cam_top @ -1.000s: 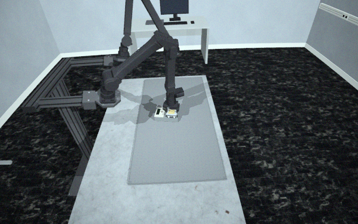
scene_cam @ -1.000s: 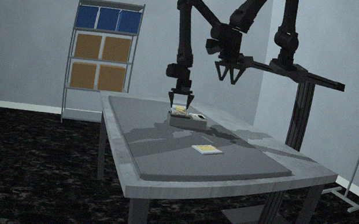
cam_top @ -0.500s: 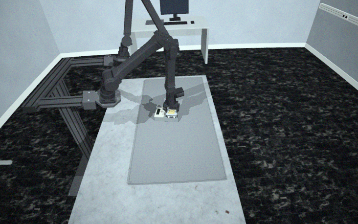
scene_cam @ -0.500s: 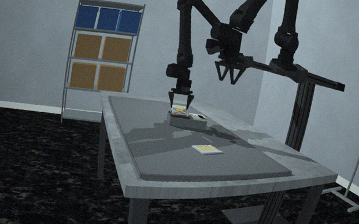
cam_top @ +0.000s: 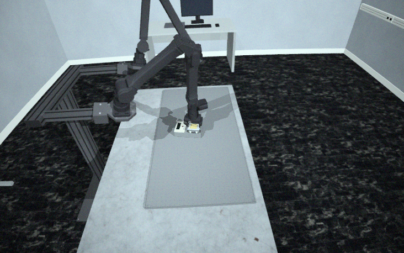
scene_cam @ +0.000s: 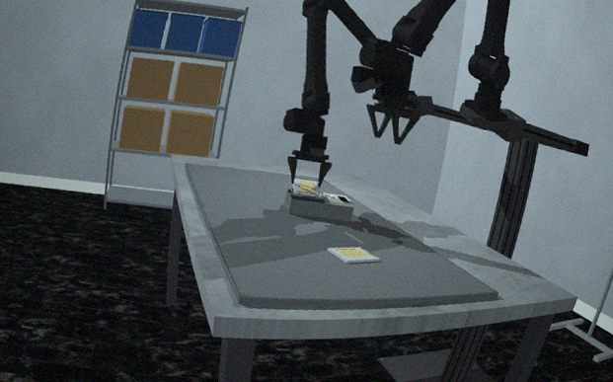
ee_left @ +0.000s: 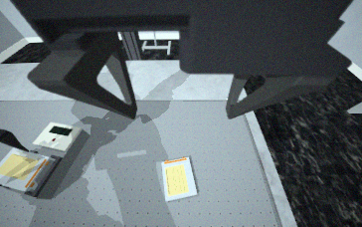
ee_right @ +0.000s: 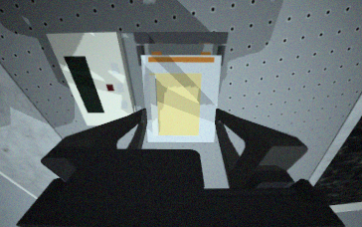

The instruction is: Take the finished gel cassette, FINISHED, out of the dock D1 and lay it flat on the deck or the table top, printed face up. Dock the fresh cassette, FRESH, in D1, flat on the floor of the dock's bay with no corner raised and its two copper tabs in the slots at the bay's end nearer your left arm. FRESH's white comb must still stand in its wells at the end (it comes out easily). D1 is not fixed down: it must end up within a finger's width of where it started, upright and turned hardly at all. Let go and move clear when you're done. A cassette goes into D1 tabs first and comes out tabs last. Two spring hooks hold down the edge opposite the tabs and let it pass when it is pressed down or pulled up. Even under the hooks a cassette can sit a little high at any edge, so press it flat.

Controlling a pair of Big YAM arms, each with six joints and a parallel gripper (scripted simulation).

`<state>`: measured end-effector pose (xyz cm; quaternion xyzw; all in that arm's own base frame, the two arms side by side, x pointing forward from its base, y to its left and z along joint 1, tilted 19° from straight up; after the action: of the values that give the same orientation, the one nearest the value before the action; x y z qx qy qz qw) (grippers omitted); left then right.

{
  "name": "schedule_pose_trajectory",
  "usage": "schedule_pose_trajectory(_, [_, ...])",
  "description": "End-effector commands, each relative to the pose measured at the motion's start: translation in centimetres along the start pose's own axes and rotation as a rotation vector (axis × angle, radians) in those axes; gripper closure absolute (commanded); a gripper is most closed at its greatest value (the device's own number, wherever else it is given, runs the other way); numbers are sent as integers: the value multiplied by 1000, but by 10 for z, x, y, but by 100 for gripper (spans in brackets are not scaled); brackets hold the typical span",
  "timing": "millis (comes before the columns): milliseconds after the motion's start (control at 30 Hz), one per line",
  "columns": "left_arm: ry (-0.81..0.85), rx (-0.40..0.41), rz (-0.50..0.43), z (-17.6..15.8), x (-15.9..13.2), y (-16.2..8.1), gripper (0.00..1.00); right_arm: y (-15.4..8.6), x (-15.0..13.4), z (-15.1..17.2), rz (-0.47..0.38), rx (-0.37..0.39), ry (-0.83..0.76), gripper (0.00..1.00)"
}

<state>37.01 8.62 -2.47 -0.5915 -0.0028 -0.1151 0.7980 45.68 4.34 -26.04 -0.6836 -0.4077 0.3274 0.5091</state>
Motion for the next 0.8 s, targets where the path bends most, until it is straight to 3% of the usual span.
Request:
schedule_pose_trajectory(0, [3, 3, -11, -3, 2, -8, 0, 7, -4, 0, 1, 3, 1, 100])
schedule_pose_trajectory(767, [3, 3, -11, -3, 2, -8, 0, 11, -4, -1, -2, -2, 1, 100])
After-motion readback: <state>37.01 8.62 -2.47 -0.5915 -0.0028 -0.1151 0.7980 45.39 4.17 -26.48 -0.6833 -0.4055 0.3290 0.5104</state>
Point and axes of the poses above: on each arm, the point where the finger pads meet when closed, its own y axis out along the fingers, its own z axis across the jaws, x = y × z, the point moved 1 cm from there along -y, back along the fingers, and after that the axes turned 7 degrees about y, right-handed, at the moved point
